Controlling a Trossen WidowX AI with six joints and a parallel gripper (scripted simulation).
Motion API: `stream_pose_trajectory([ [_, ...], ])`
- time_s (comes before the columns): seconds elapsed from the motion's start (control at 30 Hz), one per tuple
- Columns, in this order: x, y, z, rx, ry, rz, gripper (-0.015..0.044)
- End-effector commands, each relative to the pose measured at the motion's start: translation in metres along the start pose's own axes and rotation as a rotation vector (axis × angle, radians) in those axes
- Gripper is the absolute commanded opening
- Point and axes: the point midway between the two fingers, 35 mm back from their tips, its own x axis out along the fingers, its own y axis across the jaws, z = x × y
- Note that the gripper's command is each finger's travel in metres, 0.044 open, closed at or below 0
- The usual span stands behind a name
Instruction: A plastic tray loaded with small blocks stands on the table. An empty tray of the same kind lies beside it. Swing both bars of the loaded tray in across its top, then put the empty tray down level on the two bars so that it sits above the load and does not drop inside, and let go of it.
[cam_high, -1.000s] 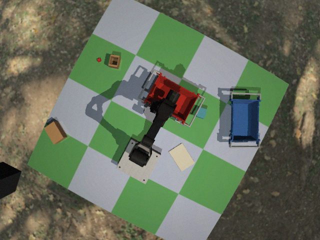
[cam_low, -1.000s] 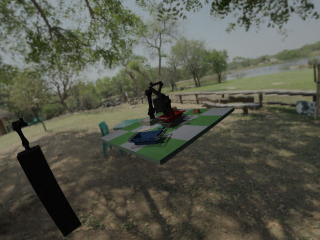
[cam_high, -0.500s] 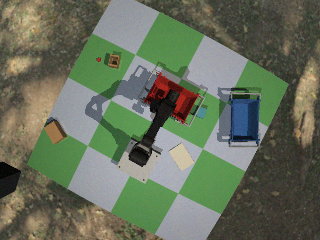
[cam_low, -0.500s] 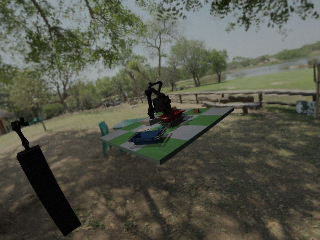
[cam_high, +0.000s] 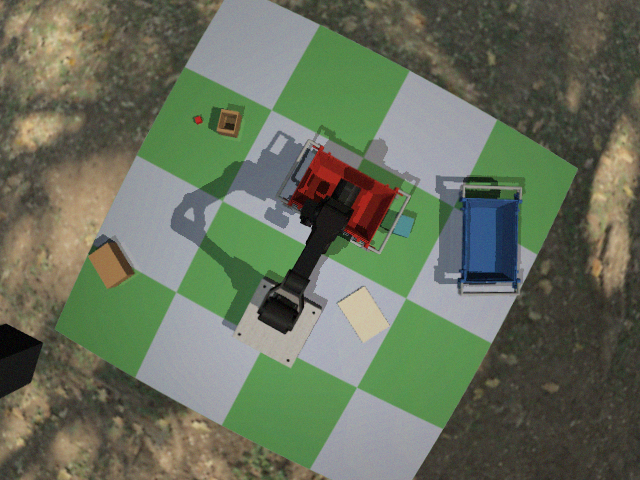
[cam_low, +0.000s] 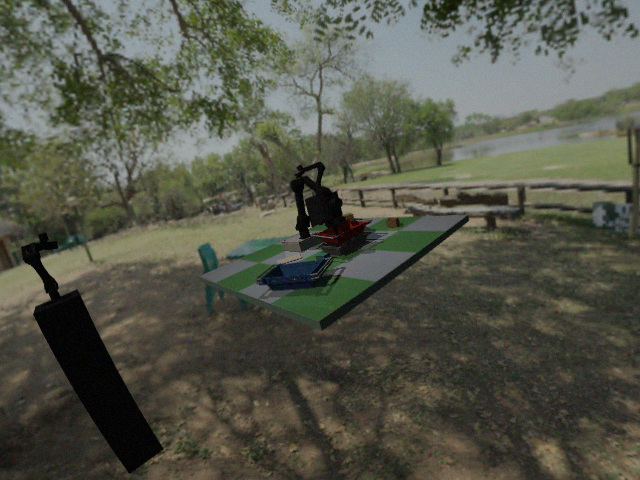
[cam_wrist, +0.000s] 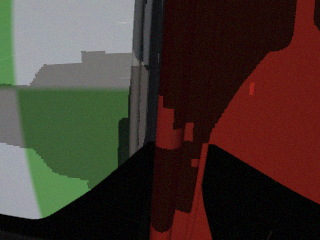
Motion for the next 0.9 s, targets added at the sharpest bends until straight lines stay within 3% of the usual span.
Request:
stream_pose_trajectory([
  [0.0,0.0063,0.0076,0.0004,-0.002,-0.001,0.036,0.0],
  [0.37,0.0063,0.0076,0.0004,-0.002,-0.001,0.036,0.0],
  [0.87,0.0063,0.0076,0.0004,-0.002,-0.001,0.036,0.022],
])
